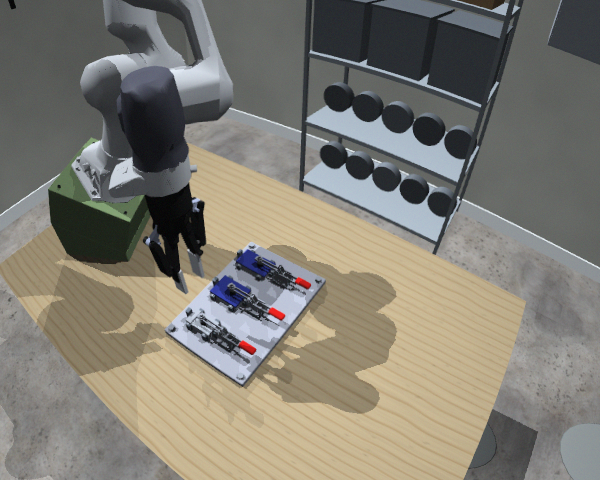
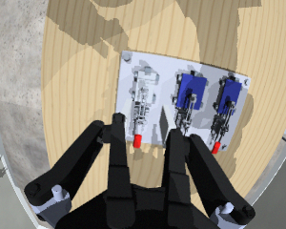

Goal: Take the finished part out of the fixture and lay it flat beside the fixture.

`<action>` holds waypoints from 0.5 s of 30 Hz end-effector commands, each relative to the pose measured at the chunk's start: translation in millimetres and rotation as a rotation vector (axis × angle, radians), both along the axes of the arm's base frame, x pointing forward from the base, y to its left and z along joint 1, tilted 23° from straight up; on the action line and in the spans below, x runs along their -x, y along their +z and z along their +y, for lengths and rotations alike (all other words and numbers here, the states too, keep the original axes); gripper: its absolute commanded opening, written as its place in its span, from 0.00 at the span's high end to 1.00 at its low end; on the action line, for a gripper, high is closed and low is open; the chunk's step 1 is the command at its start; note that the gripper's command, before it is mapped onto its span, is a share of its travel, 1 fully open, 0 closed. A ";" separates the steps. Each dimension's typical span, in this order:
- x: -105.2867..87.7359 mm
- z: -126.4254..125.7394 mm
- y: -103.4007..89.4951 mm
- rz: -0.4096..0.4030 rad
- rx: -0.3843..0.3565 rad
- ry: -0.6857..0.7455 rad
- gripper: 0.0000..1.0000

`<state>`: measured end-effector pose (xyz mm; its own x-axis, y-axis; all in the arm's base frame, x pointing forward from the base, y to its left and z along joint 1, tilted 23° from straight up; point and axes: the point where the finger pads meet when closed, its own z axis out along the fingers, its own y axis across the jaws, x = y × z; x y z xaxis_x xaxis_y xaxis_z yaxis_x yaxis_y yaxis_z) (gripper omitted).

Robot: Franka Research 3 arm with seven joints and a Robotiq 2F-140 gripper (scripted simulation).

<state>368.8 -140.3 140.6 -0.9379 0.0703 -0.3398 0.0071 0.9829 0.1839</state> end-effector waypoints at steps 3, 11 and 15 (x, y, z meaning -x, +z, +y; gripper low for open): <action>-0.1 0.3 -0.2 -0.003 0.005 0.009 0.72; -0.1 0.3 -0.3 -0.003 0.005 0.009 0.72; -1.7 1.1 -4.6 -0.003 0.005 0.010 0.72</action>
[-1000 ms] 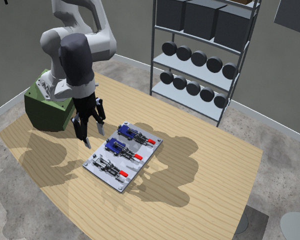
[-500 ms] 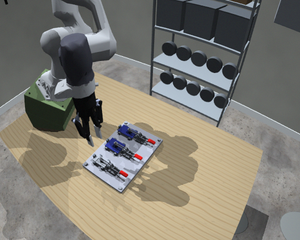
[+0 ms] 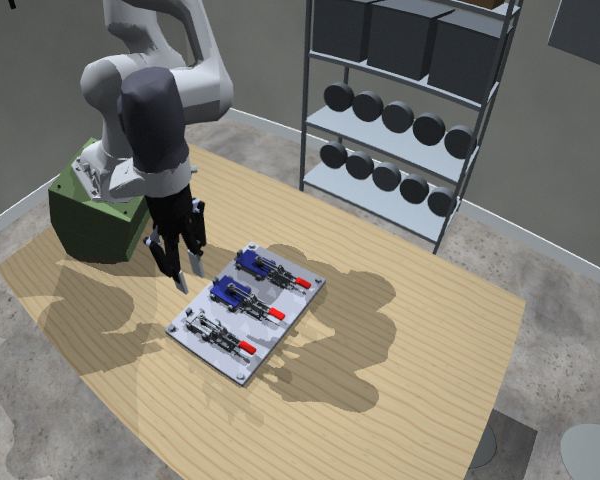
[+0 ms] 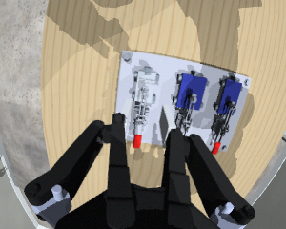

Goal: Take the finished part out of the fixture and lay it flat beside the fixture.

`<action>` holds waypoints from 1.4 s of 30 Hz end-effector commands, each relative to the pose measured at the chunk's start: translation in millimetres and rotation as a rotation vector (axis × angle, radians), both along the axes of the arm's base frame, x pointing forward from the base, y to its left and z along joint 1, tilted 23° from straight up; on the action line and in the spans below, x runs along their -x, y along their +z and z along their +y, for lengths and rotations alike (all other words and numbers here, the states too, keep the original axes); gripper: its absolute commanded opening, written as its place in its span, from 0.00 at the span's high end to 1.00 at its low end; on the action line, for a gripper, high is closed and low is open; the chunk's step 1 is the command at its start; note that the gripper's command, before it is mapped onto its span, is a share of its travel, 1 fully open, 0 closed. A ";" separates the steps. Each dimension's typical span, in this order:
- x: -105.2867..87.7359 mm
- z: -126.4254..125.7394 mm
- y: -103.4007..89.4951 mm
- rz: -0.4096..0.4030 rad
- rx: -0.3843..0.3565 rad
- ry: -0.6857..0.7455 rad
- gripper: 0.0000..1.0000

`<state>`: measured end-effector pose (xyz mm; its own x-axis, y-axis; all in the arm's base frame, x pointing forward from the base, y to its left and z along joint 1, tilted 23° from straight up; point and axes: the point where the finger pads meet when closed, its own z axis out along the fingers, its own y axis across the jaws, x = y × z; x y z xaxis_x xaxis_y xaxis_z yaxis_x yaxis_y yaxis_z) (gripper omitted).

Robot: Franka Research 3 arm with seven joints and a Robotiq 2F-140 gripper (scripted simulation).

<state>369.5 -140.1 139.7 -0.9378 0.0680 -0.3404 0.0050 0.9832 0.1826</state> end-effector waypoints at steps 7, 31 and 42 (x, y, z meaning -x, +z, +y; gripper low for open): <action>-11.5 6.0 -31.4 -0.002 0.004 0.008 0.72; -30.3 9.5 -51.9 -0.002 0.004 0.008 0.72; -89.5 4.7 -30.5 -0.002 0.004 0.008 0.72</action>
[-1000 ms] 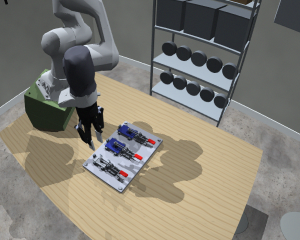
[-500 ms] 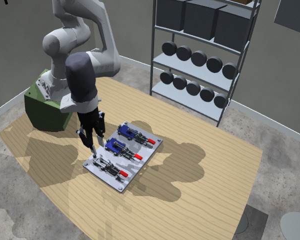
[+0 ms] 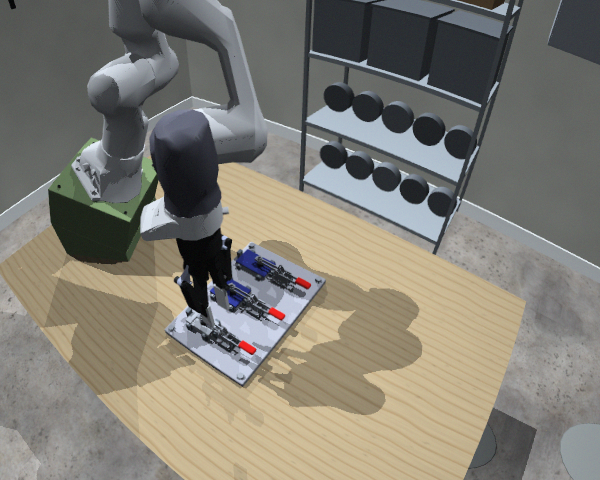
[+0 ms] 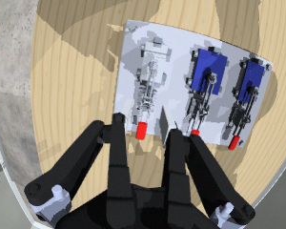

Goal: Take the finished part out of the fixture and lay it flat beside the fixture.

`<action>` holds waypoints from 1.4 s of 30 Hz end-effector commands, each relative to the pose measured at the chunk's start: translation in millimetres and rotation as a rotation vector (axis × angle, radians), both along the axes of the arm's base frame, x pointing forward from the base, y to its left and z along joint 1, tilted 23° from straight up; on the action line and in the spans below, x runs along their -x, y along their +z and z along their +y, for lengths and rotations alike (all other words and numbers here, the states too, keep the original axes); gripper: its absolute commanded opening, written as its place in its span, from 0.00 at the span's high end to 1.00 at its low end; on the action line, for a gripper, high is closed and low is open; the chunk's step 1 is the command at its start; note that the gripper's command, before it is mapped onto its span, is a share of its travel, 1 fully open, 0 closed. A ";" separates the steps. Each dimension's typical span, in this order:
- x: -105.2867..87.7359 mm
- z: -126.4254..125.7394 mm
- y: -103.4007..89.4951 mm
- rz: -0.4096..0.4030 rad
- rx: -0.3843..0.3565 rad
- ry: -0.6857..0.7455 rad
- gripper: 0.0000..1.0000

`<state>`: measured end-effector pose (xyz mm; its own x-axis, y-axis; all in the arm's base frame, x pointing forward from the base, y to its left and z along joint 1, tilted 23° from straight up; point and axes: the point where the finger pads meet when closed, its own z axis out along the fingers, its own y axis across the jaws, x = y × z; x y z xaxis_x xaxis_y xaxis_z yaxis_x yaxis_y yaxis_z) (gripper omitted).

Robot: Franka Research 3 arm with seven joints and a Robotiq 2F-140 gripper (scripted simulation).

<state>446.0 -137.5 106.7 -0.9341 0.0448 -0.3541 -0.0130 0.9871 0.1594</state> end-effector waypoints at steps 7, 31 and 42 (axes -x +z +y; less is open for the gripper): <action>-41.4 -0.2 12.7 0.011 -0.020 -0.008 0.72; -68.3 -1.0 14.6 0.011 -0.020 -0.008 0.72; -76.2 2.8 -6.2 0.011 -0.020 -0.008 0.72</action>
